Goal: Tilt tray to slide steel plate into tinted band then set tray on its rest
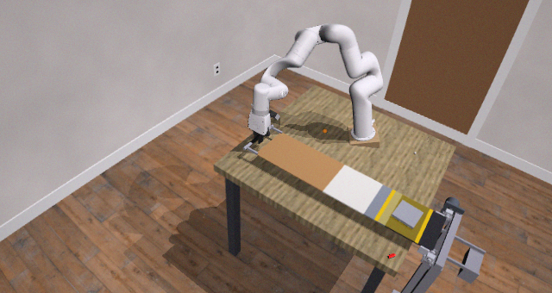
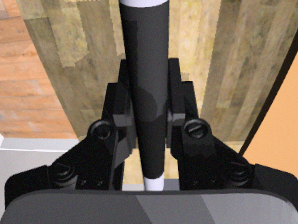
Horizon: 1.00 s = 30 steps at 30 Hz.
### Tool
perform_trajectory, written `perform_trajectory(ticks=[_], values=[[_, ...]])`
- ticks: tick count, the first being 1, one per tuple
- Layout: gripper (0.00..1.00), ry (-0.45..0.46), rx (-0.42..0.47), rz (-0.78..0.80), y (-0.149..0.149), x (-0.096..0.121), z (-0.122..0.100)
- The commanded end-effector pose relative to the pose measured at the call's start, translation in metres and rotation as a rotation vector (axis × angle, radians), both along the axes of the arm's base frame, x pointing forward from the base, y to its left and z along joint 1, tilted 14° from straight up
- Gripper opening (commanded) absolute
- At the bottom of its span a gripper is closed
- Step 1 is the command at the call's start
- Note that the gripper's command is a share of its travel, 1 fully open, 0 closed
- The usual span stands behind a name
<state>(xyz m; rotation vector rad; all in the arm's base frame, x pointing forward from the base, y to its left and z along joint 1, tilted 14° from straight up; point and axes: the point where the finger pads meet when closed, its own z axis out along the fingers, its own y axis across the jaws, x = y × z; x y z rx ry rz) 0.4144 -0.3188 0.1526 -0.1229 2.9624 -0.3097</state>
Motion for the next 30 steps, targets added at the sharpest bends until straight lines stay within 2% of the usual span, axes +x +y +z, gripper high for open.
perform_trajectory(ticks=[1,12,30], values=[[0.00,0.025,0.002,-0.005,-0.0018,0.0028,-0.0044],[0.00,0.025,0.002,-0.005,-0.0035,0.0039,-0.0124],[0.00,0.025,0.002,-0.005,-0.0035,0.0039,-0.0124]])
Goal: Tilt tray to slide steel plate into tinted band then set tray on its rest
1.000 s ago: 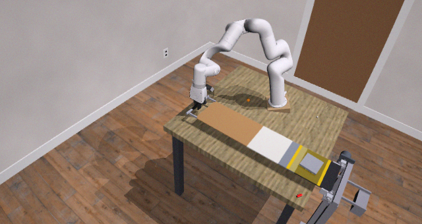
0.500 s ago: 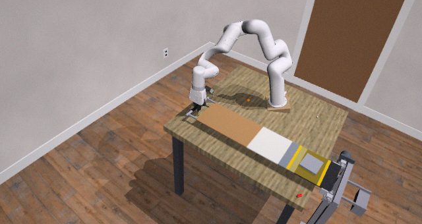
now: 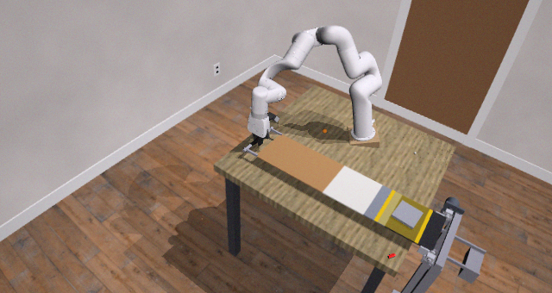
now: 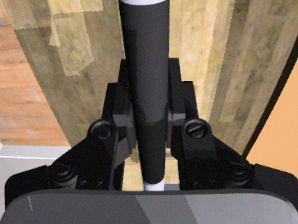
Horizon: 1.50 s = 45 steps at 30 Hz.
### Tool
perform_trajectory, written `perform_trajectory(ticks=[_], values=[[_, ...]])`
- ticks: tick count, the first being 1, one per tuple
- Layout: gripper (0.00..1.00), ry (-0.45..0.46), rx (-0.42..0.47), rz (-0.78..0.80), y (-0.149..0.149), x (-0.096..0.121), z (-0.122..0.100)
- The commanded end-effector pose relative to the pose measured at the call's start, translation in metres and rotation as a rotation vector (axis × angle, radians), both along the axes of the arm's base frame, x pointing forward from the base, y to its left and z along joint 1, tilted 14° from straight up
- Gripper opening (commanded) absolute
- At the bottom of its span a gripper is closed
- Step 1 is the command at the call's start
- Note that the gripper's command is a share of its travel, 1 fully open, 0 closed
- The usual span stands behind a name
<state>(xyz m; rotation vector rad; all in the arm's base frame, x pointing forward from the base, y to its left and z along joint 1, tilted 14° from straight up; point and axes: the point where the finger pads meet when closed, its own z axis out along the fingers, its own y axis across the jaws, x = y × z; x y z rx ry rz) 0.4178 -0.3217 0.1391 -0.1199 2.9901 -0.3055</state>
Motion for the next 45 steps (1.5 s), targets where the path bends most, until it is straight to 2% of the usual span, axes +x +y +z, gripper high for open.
perform_trajectory(ticks=[1,2,3,36,45], values=[[0.00,-0.002,-0.002,0.000,-0.001,0.001,0.001],[0.00,-0.002,-0.002,0.000,-0.001,0.001,0.001],[0.40,-0.002,-0.002,0.000,-0.001,0.001,0.001],[0.40,-0.002,-0.002,0.000,0.000,0.000,0.004],[0.40,-0.002,-0.002,0.000,0.006,-0.004,0.033]])
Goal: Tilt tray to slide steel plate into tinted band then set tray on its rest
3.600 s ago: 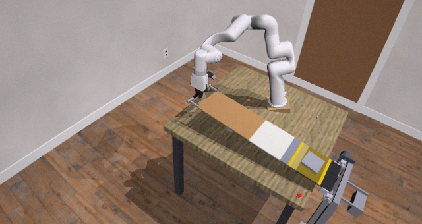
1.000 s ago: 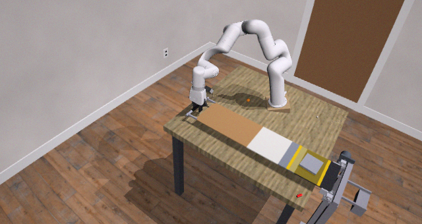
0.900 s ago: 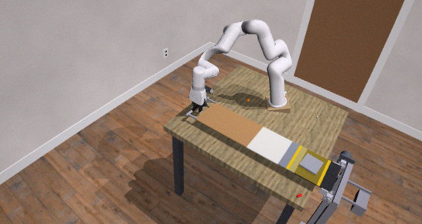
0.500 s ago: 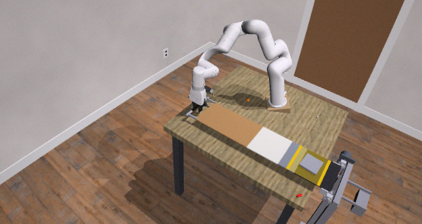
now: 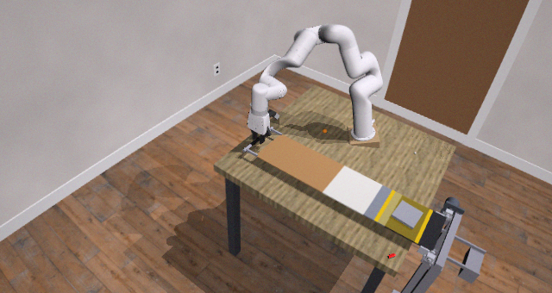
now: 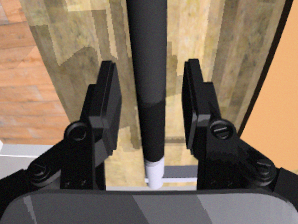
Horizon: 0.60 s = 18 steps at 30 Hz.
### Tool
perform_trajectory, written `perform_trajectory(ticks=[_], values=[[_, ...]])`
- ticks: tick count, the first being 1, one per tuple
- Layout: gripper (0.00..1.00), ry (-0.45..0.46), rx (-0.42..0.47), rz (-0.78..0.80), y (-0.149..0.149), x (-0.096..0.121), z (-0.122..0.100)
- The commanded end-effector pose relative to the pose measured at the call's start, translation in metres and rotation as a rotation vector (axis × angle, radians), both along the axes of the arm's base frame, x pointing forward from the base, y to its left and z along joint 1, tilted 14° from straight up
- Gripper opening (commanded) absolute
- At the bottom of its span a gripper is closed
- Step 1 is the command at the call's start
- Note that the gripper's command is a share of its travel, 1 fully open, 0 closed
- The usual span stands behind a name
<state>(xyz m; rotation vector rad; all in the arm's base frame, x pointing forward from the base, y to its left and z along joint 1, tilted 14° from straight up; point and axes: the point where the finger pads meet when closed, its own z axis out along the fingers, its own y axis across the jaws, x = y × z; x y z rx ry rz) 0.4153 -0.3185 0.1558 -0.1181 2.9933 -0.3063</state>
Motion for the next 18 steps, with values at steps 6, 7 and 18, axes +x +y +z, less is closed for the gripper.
perform_trajectory(ticks=[6,7,18], values=[[0.40,-0.005,-0.002,0.001,0.008,-0.005,0.041],[0.40,-0.005,-0.002,0.001,0.008,-0.005,0.041],[0.40,-0.005,-0.001,0.001,0.014,-0.010,0.074]])
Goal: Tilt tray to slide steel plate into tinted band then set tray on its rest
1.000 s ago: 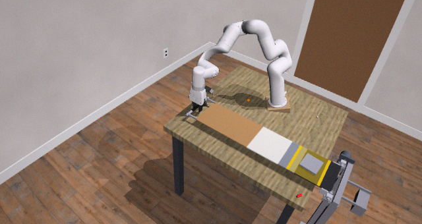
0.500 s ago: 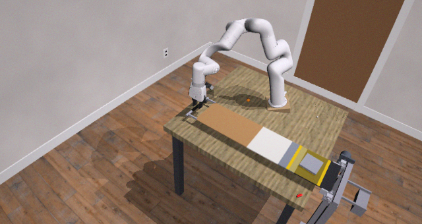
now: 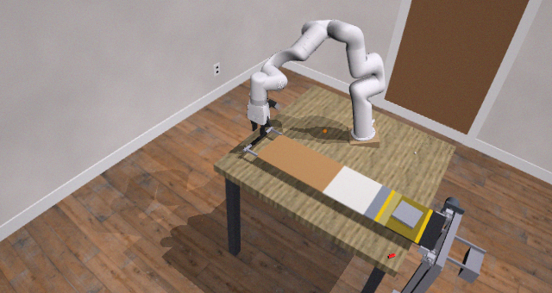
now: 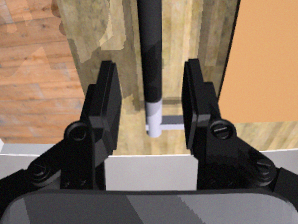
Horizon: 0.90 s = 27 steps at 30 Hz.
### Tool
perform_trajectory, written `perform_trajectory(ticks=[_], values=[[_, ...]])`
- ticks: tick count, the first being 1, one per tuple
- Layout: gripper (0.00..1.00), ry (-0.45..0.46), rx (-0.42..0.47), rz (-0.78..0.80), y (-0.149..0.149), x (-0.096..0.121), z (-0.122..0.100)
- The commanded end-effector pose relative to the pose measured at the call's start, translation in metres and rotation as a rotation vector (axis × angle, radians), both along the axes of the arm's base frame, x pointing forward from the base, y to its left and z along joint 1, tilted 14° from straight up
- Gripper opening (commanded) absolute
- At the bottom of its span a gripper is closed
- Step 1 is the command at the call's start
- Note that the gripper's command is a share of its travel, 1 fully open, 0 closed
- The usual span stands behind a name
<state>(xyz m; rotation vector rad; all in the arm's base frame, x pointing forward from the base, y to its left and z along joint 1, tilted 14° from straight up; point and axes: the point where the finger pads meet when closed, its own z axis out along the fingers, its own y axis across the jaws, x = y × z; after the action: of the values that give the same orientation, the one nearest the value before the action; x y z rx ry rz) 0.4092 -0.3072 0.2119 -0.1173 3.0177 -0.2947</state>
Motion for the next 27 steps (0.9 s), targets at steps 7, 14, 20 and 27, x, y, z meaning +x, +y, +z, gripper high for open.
perform_trajectory(ticks=[7,14,20,27], values=[[0.40,-0.028,-0.010,0.004,0.007,-0.006,0.035],[0.40,-0.028,-0.010,0.004,0.009,-0.008,0.045],[1.00,-0.028,-0.010,0.004,0.009,-0.008,0.045],[1.00,-0.028,-0.010,0.004,0.009,-0.008,0.045]])
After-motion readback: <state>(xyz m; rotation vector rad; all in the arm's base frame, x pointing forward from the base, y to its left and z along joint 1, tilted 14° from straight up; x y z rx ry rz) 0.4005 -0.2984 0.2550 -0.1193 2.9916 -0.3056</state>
